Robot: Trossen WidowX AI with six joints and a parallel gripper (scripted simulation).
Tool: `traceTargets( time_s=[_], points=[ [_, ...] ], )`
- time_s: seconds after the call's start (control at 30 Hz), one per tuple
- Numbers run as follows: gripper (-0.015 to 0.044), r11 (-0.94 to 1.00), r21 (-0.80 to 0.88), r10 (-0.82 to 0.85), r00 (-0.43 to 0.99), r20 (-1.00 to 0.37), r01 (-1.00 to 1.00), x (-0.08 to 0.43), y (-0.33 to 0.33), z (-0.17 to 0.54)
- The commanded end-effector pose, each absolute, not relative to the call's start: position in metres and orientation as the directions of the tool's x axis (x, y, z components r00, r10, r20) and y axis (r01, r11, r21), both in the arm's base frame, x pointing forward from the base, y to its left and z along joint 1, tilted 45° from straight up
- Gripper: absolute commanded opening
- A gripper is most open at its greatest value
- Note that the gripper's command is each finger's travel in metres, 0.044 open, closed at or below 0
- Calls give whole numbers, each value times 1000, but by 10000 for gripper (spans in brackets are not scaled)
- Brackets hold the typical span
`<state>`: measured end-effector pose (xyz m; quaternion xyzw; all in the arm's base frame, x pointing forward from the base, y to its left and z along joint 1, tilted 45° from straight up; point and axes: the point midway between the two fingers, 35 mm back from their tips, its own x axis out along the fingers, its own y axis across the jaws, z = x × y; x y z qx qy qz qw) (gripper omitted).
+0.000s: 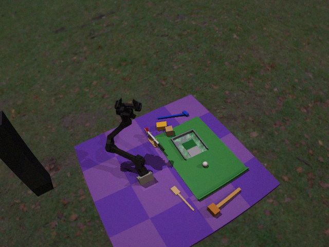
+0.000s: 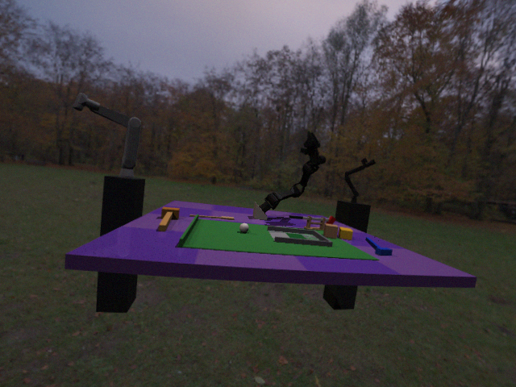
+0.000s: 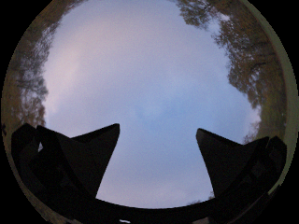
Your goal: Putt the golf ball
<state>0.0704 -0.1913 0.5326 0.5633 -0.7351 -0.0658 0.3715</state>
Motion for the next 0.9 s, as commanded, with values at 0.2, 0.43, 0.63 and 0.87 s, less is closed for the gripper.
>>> traceTargets(
  time_s=[0.2,0.43,0.63,0.87],
  points=[
    [440,335,919,-900,220,377,-207,154,-217,498],
    [440,368,874,-869,452,202,317,215,-227,450],
    [440,460,654,-806,591,25,600,254,-227,404],
    [440,643,297,-675,705,-215,706,290,-214,344]
  ],
)
